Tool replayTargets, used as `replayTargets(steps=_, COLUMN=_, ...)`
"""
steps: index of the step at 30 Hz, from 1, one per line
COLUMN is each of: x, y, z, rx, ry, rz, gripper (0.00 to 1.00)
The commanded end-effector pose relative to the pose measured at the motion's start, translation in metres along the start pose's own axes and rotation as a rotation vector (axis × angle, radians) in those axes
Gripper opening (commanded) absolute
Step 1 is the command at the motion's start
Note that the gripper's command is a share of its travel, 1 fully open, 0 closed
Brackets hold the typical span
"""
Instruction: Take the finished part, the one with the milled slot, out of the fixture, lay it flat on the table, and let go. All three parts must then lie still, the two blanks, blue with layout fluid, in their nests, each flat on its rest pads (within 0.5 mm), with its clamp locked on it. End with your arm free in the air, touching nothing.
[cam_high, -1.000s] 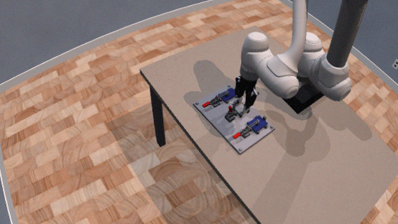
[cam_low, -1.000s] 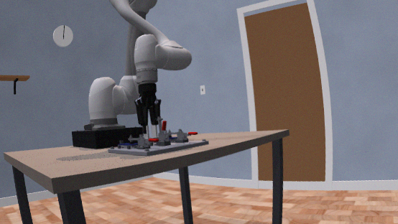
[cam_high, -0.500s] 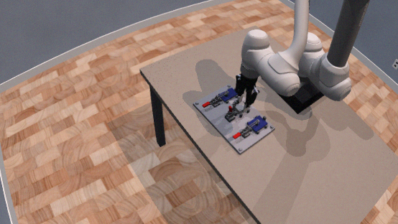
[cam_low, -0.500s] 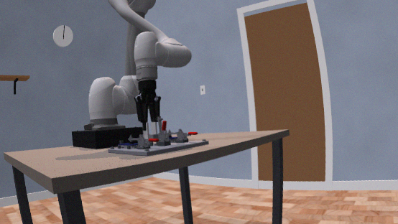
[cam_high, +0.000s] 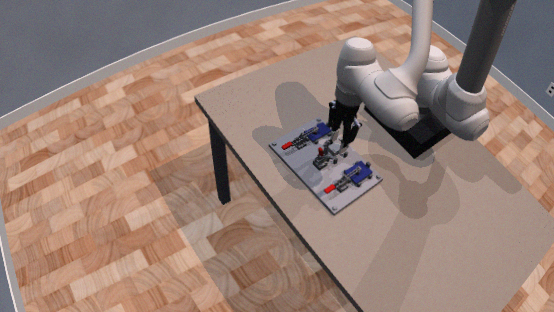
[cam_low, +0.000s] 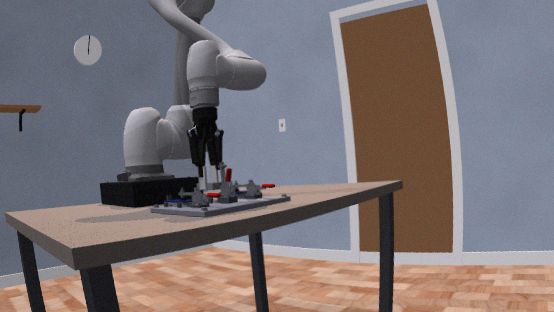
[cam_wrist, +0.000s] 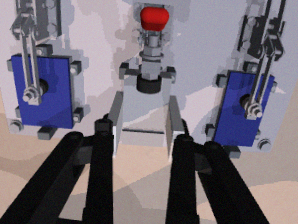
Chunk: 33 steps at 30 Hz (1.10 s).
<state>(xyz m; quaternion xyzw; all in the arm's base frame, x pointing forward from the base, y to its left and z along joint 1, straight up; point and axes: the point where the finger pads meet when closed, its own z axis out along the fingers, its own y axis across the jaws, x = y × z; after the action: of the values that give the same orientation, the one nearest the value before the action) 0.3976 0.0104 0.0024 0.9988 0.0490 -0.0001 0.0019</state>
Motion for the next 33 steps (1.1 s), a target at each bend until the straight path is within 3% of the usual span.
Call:
replayTargets(steps=1, x=0.0, y=0.0, z=-0.002, rx=0.0, ry=0.0, rz=0.0, gripper=0.0)
replayTargets(steps=23, x=0.0, y=0.0, z=-0.006, rx=0.0, ry=0.0, rz=0.0, gripper=0.0)
replayTargets(steps=33, x=-0.004, y=0.0, z=-0.022, rx=0.0, ry=0.0, rz=0.0, gripper=0.0)
